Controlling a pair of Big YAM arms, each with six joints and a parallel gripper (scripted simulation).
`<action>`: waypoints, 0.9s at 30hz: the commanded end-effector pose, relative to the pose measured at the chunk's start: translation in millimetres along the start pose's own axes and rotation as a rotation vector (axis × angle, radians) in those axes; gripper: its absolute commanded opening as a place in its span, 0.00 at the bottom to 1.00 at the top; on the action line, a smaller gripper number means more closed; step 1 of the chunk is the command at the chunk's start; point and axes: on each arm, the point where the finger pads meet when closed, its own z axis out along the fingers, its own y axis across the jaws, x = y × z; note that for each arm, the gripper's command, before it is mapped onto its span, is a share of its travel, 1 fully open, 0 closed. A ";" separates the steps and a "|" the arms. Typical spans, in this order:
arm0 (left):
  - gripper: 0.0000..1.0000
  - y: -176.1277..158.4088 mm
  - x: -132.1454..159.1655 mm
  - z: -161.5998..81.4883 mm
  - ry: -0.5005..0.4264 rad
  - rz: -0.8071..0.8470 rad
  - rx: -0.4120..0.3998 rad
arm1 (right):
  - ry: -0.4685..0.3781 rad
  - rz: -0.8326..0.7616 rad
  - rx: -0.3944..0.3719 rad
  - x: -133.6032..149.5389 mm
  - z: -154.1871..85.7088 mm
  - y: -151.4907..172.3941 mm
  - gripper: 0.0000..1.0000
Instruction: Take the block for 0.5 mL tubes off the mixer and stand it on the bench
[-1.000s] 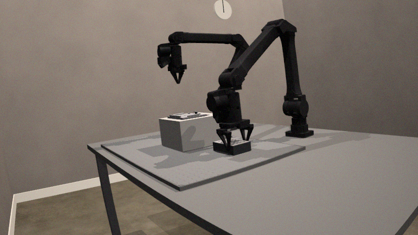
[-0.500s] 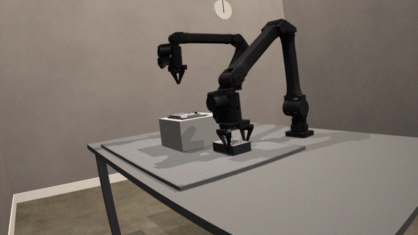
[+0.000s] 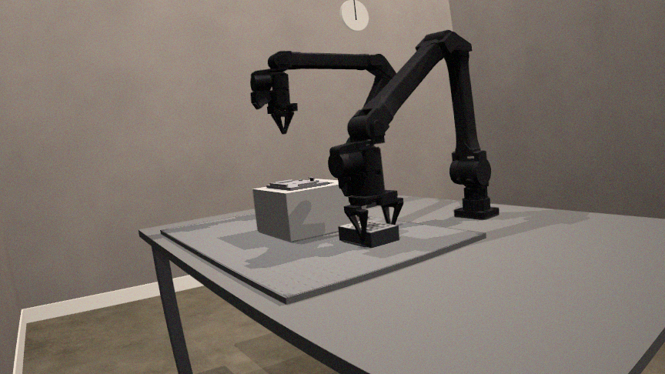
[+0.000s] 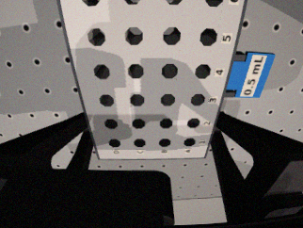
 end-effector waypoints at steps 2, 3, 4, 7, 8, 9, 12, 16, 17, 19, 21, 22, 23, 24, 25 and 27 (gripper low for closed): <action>0.00 23.8 4.5 -22.3 0.000 -0.001 -0.074 | -0.068 -0.002 0.014 -11.5 -25.4 -4.4 0.00; 0.00 23.6 4.5 -22.2 0.000 -0.001 -0.073 | -0.070 -0.002 0.014 -11.7 -25.8 -4.4 0.00; 0.00 23.3 4.5 -22.0 0.000 -0.001 -0.073 | -0.071 -0.002 0.015 -11.9 -26.2 -4.5 0.00; 0.00 22.7 4.4 -21.4 0.000 -0.001 -0.071 | -0.074 -0.002 0.015 -12.6 -27.4 -4.5 0.00; 0.00 22.5 4.4 -21.2 0.000 -0.001 -0.071 | -0.075 -0.002 0.015 -12.8 -27.9 -4.6 0.00; 0.00 22.2 4.4 -21.1 0.000 -0.001 -0.070 | -0.077 -0.002 0.015 -13.0 -28.3 -4.6 0.00; 0.00 22.0 4.3 -20.9 0.000 -0.001 -0.069 | -0.077 -0.002 0.016 -13.2 -28.6 -4.6 0.00; 0.00 21.0 4.3 -20.2 -0.001 -0.002 -0.067 | -0.076 -0.002 0.015 -12.8 -27.8 -4.5 0.00; 0.00 20.8 4.3 -20.1 -0.001 -0.002 -0.067 | -0.076 -0.002 0.015 -12.8 -27.8 -4.5 0.00; 0.00 20.3 4.2 -19.5 -0.001 -0.002 -0.066 | -0.076 -0.003 0.015 -12.8 -27.7 -4.4 0.00; 0.00 19.9 4.2 -19.2 -0.001 -0.002 -0.064 | -0.076 -0.003 0.015 -12.8 -27.6 -4.4 0.00; 0.00 19.6 4.2 -19.0 -0.001 -0.002 -0.064 | -0.076 -0.003 0.015 -12.8 -27.6 -4.4 0.00; 0.00 19.4 4.2 -18.8 -0.001 -0.002 -0.063 | -0.076 -0.003 0.015 -12.7 -27.6 -4.4 0.00; 0.00 19.2 4.1 -18.7 -0.001 -0.002 -0.063 | -0.076 -0.003 0.015 -12.7 -27.5 -4.4 0.00; 0.00 18.9 4.1 -18.5 -0.001 -0.002 -0.062 | -0.076 -0.003 0.015 -12.7 -27.5 -4.4 0.00; 0.00 18.5 4.1 -18.0 -0.001 -0.002 -0.061 | -0.076 -0.003 0.015 -12.7 -27.4 -4.3 0.00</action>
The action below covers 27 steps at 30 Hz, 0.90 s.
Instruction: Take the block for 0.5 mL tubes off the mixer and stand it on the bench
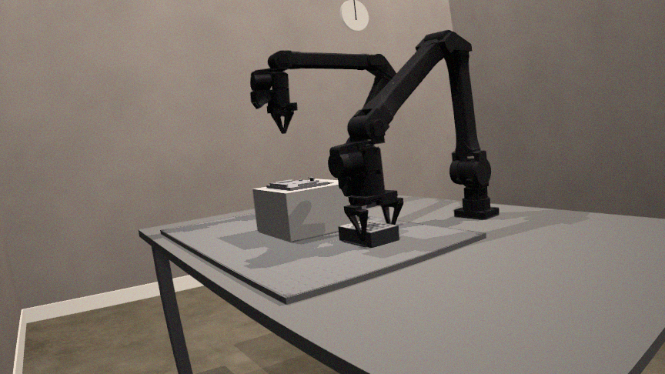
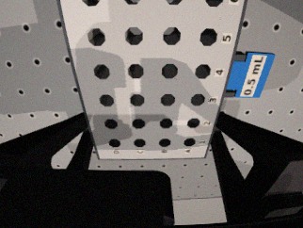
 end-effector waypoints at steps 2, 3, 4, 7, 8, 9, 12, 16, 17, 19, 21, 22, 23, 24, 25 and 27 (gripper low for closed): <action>0.00 18.5 4.1 -18.0 -0.001 -0.002 -0.061 | -0.072 -0.003 0.014 -11.8 -25.6 -4.2 0.00; 0.00 18.3 4.1 -17.8 -0.001 -0.002 -0.061 | -0.072 -0.003 0.014 -11.8 -25.6 -4.1 0.00; 0.00 18.0 4.1 -17.6 -0.001 -0.002 -0.060 | -0.072 -0.003 0.014 -11.7 -25.5 -4.1 0.00; 0.00 17.3 4.0 -17.1 -0.001 -0.002 -0.058 | -0.072 -0.003 0.014 -11.7 -25.4 -4.1 0.00; 0.00 17.1 4.0 -16.9 -0.001 -0.002 -0.058 | -0.072 -0.003 0.014 -11.7 -25.4 -4.1 0.00; 0.00 16.9 4.0 -16.5 -0.001 -0.002 -0.057 | -0.072 -0.003 0.014 -11.7 -25.4 -4.0 0.00; 0.00 16.2 3.9 -16.0 -0.001 -0.002 -0.056 | -0.072 -0.003 0.014 -11.7 -25.3 -4.0 0.00; 0.00 15.3 3.8 -15.2 -0.001 -0.002 -0.054 | -0.072 -0.003 0.014 -11.6 -25.1 -3.9 0.00; 0.00 15.1 3.8 -15.1 -0.001 -0.002 -0.053 | -0.072 -0.003 0.014 -11.6 -25.1 -3.9 0.00; 0.00 15.1 3.8 -15.1 -0.001 -0.002 -0.053 | -0.072 -0.003 0.014 -11.6 -25.1 -3.9 0.00; 1.00 15.2 3.8 -15.1 -0.001 -0.002 -0.053 | -0.072 -0.003 0.014 -11.6 -25.0 -3.9 0.00; 1.00 15.2 3.8 -15.1 -0.001 -0.002 -0.053 | -0.072 -0.003 0.014 -11.6 -25.0 -3.9 0.00; 1.00 15.2 3.8 -15.1 -0.001 -0.002 -0.053 | -0.072 -0.003 0.014 -11.6 -25.0 -3.9 0.00; 1.00 15.2 3.8 -15.1 -0.001 -0.002 -0.053 | -0.072 -0.003 0.014 -11.6 -24.9 -3.8 0.00; 1.00 15.2 3.8 -15.1 -0.001 -0.002 -0.053 | -0.073 -0.003 0.014 -11.6 -24.9 -3.8 0.00; 1.00 15.2 3.8 -15.1 -0.001 -0.002 -0.053 | -0.073 -0.003 0.014 -11.5 -24.8 -3.8 0.00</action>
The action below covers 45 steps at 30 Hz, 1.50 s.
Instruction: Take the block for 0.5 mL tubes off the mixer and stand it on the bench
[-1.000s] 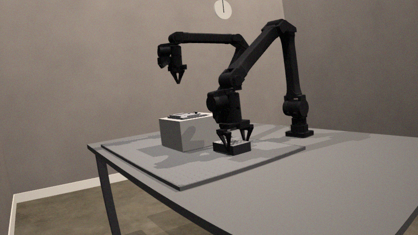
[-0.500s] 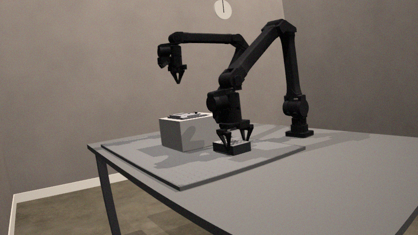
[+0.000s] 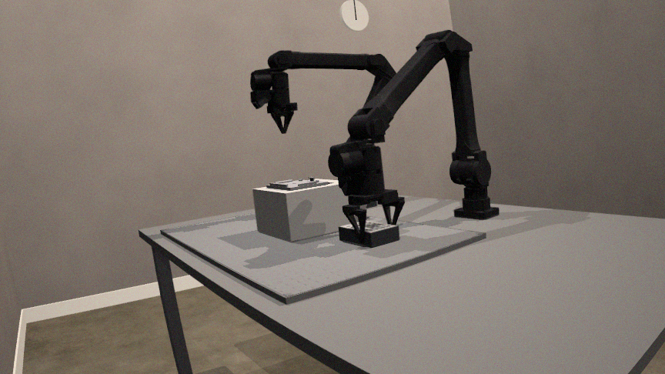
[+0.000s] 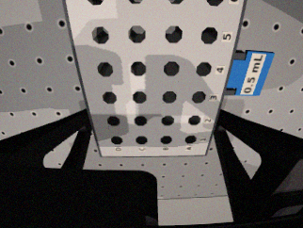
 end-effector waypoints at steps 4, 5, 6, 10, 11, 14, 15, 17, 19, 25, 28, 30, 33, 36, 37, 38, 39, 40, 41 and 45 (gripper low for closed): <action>1.00 14.7 3.8 -13.1 -0.001 -0.002 -0.047 | -0.072 -0.004 0.014 -11.6 -24.6 -3.7 0.00; 1.00 14.7 3.8 -13.1 -0.001 -0.002 -0.047 | -0.072 -0.004 0.013 -11.6 -24.5 -3.7 0.00; 1.00 14.7 3.8 -13.1 -0.001 -0.002 -0.047 | -0.072 -0.004 0.013 -11.6 -24.5 -3.7 0.00; 1.00 14.7 3.8 -13.1 -0.001 -0.002 -0.047 | -0.072 -0.004 0.013 -11.6 -24.4 -3.7 0.00; 1.00 14.7 3.8 -13.1 -0.001 -0.002 -0.047 | -0.072 -0.004 0.013 -11.6 -24.3 -3.7 0.00; 1.00 14.7 3.8 -13.1 -0.001 -0.002 -0.047 | -0.072 -0.004 0.013 -11.6 -24.2 -3.6 0.00; 1.00 14.7 3.8 -13.1 -0.001 -0.002 -0.047 | -0.072 -0.004 0.013 -11.6 -24.1 -3.6 0.00; 1.00 14.7 3.8 -13.1 -0.001 -0.002 -0.047 | -0.072 -0.004 0.013 -11.5 -24.0 -3.6 0.00; 1.00 14.7 3.8 -13.1 -0.001 -0.002 -0.047 | -0.072 -0.004 0.013 -11.5 -23.9 -3.6 0.00; 1.00 14.7 3.8 -13.1 -0.001 -0.002 -0.047 | -0.072 -0.004 0.013 -11.5 -23.7 -3.5 0.00; 1.00 14.7 3.8 -13.1 -0.001 -0.002 -0.047 | -0.072 -0.004 0.013 -11.5 -23.6 -3.4 0.00; 1.00 32.7 1.5 -35.6 0.022 -0.009 -0.051 | -0.072 -0.004 0.013 -11.5 -23.5 -3.4 0.00; 1.00 32.2 -0.7 -36.3 0.016 -0.005 -0.055 | -0.072 -0.004 0.013 -11.5 -23.3 -3.4 0.00; 1.00 26.5 -2.0 -24.5 0.018 -0.004 -0.035 | -0.072 -0.004 0.013 -11.5 -23.2 -3.3 0.00; 1.00 24.4 -2.3 -21.5 0.019 -0.004 -0.025 | -0.072 -0.004 0.013 -11.5 -23.1 -3.3 0.00; 1.00 22.5 -2.6 -19.2 0.020 -0.004 -0.017 | -0.072 -0.004 0.013 -11.5 -23.1 -3.3 0.00; 1.00 20.3 -2.6 -17.2 0.019 -0.005 -0.009 | -0.072 -0.005 0.012 -11.5 -23.0 -3.3 0.00; 1.00 18.1 -2.6 -15.1 0.019 -0.005 0.000 | -0.072 -0.005 0.012 -11.5 -23.0 -3.3 0.00; 1.00 15.9 -2.4 -13.2 0.019 -0.005 0.008 | -0.072 -0.005 0.012 -11.5 -22.9 -3.3 0.00; 1.00 10.8 1.0 -10.4 0.020 -0.005 0.018 | -0.071 -0.005 0.012 -11.5 -22.8 -3.2 0.00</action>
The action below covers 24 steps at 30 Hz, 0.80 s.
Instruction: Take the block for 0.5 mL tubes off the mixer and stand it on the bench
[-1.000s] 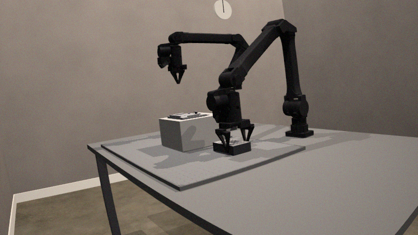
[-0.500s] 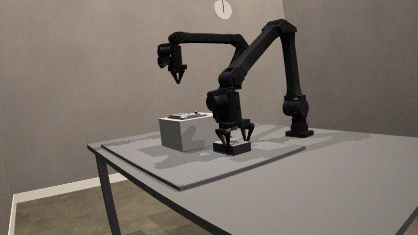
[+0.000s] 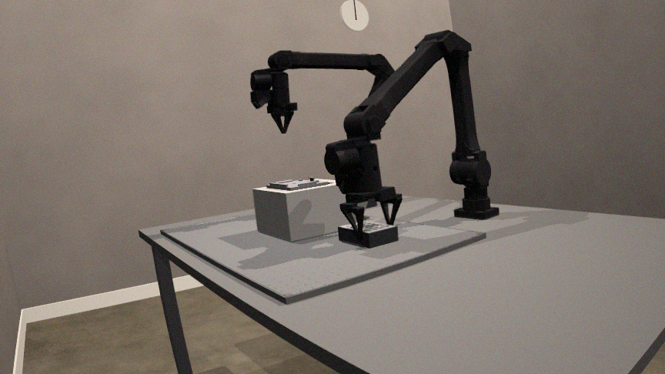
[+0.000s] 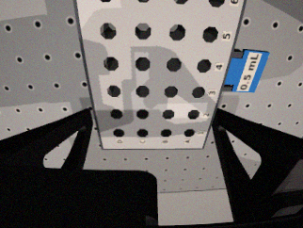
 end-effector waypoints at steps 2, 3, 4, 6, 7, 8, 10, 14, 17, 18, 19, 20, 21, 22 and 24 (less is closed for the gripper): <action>1.00 1.9 4.0 -0.4 0.003 -0.003 0.011 | -0.071 -0.005 0.012 -11.5 -22.7 -3.2 0.00; 1.00 1.2 4.4 0.4 0.003 0.000 0.013 | -0.071 -0.005 0.012 -11.5 -22.7 -3.2 0.00; 1.00 0.5 4.7 1.1 0.003 0.000 0.016 | -0.071 -0.005 0.012 -11.5 -22.6 -3.2 0.00; 1.00 -0.9 5.4 2.8 0.003 0.000 0.020 | -0.071 -0.005 0.012 -11.5 -22.5 -3.1 0.00; 1.00 -1.7 5.7 3.5 0.003 0.000 0.023 | -0.071 -0.005 0.012 -11.5 -22.5 -3.1 0.00; 1.00 -2.5 6.0 4.4 0.003 -0.001 0.025 | -0.071 -0.005 0.012 -11.5 -22.4 -3.1 0.00; 1.00 -3.9 5.6 5.7 0.003 0.000 0.030 | -0.071 -0.005 0.012 -11.5 -22.3 -3.1 0.00; 1.00 -5.7 1.7 7.5 0.003 0.009 0.034 | -0.071 -0.005 0.012 -11.5 -22.2 -3.0 0.00; 1.00 -4.9 -1.4 3.8 0.003 0.016 0.025 | -0.071 -0.005 0.012 -11.5 -22.1 -3.0 0.00; 1.00 -4.8 -3.0 2.4 0.004 0.020 0.022 | -0.071 -0.005 0.012 -11.5 -22.0 -3.0 0.00; 1.00 -4.9 -3.3 0.6 0.004 0.021 0.018 | -0.071 -0.005 0.012 -11.5 -22.0 -3.0 0.00; 1.00 -5.3 -3.7 -1.2 0.004 0.022 0.016 | -0.071 -0.005 0.012 -11.5 -21.9 -3.0 0.00; 1.00 -5.7 -3.7 -3.1 0.004 0.021 0.014 | -0.071 -0.005 0.012 -11.5 -21.9 -3.0 0.00; 1.00 -6.0 -3.5 -4.9 0.004 0.020 0.011 | -0.071 -0.005 0.012 -11.5 -21.8 -2.9 0.00; 1.00 -6.3 0.1 -7.6 0.003 0.011 0.004 | -0.071 -0.005 0.012 -11.5 -21.7 -2.9 0.00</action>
